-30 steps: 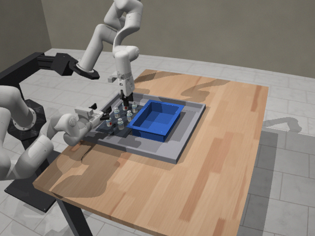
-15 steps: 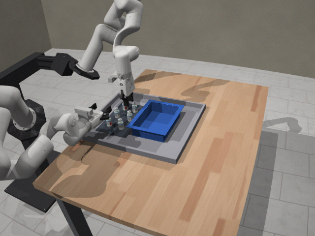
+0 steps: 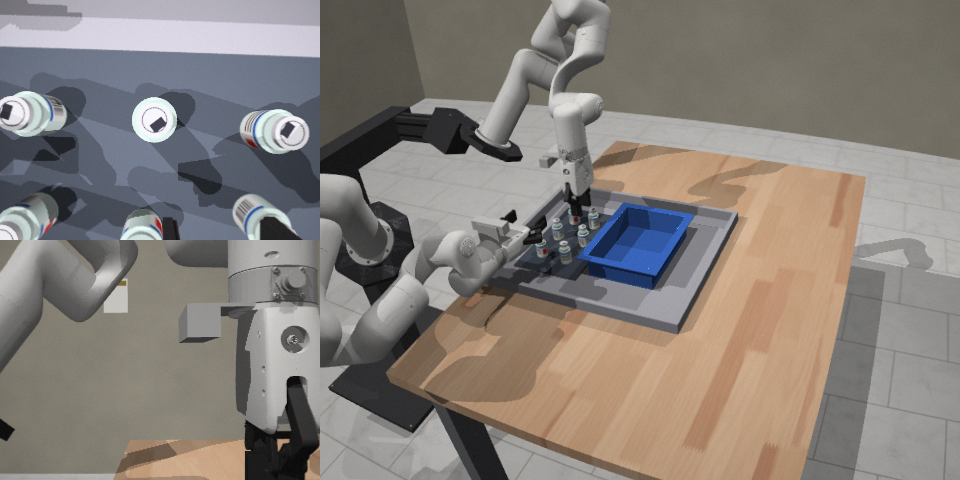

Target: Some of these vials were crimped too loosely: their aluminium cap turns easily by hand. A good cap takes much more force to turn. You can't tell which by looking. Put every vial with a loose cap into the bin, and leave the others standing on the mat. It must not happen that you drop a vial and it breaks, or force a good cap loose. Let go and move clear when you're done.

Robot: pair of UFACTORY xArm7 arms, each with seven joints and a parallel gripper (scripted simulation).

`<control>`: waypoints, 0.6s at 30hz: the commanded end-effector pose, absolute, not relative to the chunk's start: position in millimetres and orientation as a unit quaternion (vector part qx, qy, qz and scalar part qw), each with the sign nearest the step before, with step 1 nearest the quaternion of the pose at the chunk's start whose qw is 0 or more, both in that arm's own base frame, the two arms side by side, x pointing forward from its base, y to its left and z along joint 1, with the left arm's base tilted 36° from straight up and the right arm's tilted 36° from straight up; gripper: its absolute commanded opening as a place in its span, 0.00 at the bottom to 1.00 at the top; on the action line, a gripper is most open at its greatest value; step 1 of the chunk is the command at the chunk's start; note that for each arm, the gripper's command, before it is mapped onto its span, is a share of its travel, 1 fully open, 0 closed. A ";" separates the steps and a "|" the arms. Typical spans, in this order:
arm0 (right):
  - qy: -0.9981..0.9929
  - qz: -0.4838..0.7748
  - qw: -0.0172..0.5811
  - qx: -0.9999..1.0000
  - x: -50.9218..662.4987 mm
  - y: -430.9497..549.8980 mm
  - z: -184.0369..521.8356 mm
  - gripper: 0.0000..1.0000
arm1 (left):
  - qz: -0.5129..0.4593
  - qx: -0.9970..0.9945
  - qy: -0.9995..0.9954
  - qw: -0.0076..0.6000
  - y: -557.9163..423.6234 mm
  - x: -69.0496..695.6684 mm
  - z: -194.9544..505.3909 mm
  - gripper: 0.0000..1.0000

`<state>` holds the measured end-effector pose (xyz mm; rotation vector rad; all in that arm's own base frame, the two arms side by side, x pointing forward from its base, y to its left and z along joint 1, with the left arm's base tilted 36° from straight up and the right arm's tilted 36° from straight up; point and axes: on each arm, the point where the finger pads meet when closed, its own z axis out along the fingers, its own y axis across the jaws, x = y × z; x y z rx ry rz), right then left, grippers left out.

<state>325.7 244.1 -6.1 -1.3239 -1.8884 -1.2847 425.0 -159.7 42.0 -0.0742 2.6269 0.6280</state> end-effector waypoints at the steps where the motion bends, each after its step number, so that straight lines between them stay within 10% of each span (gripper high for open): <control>1: -0.694 -0.472 0.249 -0.484 324.8 245.3 -4.9 1.00 | 0.225 -0.026 0.949 0.219 -162.0 425.2 43.1 0.50; 18: -0.694 -0.472 0.249 -0.484 324.8 245.7 -4.5 1.00 | 0.225 -0.026 0.949 0.219 -171.1 398.8 18.4 0.50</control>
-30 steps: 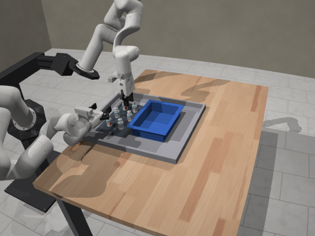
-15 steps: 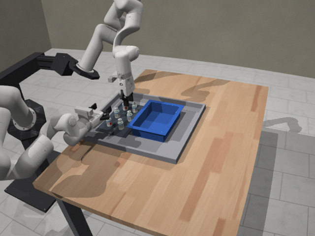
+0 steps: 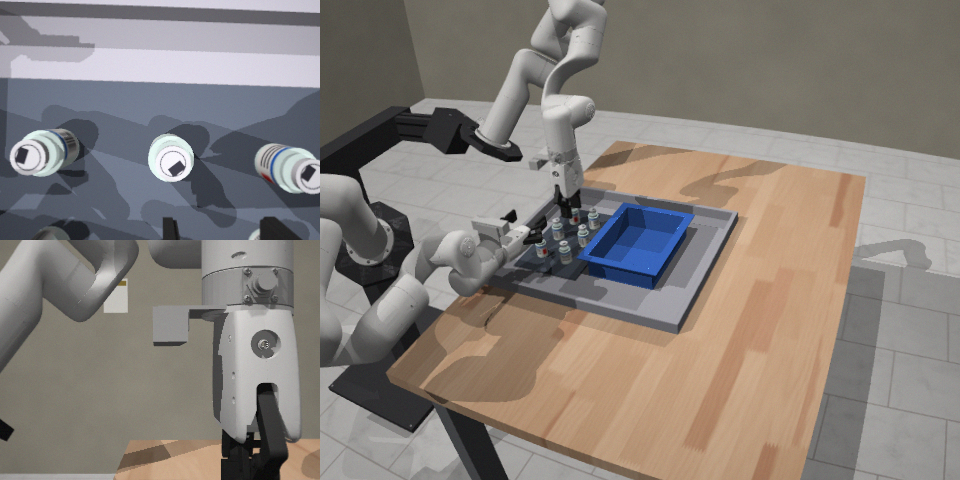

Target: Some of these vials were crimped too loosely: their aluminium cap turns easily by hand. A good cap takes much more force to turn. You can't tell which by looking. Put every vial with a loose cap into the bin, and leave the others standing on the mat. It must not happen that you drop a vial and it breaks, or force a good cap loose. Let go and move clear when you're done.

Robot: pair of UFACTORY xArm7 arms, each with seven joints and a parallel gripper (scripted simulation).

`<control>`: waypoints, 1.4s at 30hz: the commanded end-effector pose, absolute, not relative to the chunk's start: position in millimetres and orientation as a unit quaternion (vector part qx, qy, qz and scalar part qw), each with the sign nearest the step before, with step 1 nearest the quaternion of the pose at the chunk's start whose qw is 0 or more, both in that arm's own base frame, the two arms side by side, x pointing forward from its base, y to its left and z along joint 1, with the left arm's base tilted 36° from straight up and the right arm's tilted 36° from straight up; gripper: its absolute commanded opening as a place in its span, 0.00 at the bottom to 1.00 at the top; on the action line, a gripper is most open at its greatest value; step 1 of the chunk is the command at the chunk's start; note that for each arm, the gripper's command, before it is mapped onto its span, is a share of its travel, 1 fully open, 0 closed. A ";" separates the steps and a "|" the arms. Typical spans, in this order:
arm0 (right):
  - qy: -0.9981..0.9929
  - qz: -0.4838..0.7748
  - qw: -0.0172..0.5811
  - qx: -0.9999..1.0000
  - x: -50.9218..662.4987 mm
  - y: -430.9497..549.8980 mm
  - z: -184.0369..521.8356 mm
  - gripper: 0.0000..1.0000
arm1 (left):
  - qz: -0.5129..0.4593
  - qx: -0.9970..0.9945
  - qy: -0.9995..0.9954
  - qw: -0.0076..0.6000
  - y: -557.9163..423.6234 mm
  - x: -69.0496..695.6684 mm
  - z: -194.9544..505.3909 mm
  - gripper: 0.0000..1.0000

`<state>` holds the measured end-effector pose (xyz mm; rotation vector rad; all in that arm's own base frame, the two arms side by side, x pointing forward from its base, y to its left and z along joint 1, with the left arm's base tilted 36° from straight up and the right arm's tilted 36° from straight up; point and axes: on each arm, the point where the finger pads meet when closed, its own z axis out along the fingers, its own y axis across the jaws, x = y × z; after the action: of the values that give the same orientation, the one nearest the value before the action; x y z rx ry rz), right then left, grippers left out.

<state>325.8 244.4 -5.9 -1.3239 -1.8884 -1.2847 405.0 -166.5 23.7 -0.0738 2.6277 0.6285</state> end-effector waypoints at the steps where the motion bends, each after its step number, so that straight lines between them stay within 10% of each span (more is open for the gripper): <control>1: -0.694 -0.472 0.249 -0.484 324.8 245.7 -4.4 1.00 | 0.225 -0.026 0.949 0.219 -171.7 396.9 16.6 0.50; 42: -0.694 -0.472 0.249 -0.484 324.6 245.5 -4.8 1.00 | 0.225 -0.025 0.949 0.218 -180.1 373.6 -5.0 0.50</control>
<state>325.5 244.6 -6.1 -1.3239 -1.8884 -1.2846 373.8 -177.8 -5.5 -0.0740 2.6281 0.6289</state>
